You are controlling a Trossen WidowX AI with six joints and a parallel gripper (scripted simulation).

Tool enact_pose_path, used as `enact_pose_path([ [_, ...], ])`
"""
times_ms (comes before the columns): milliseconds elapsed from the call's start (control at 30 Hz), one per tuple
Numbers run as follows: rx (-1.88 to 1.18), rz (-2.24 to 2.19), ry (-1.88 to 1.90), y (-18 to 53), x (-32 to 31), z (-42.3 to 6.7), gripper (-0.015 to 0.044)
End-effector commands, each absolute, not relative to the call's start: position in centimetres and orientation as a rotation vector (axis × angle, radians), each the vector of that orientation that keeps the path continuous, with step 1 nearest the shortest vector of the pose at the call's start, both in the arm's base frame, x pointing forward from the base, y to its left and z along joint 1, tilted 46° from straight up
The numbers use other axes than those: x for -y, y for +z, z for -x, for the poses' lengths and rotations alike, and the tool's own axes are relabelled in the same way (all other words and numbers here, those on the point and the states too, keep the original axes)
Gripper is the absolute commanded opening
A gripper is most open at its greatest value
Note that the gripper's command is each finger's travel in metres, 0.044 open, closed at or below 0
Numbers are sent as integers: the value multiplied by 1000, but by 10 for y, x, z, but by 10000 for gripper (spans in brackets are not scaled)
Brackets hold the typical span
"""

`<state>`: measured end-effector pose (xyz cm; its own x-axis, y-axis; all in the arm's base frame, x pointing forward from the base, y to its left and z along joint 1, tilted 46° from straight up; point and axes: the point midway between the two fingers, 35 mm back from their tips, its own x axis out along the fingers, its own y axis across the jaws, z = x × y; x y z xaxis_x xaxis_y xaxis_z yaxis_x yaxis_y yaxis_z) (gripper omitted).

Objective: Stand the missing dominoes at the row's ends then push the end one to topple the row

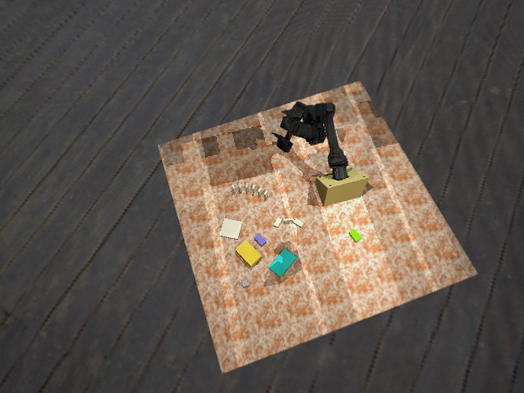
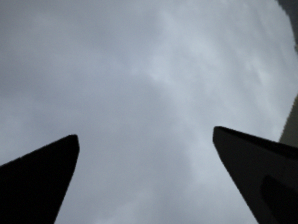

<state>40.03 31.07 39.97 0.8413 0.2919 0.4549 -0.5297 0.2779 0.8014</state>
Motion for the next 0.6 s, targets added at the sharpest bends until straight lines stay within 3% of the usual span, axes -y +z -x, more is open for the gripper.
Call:
enact_pose_path([
  [0, 234, -1161, 554, 398, -311, -401, 426],
  [567, -153, -556, 80, 216, -249, -507, 440],
])
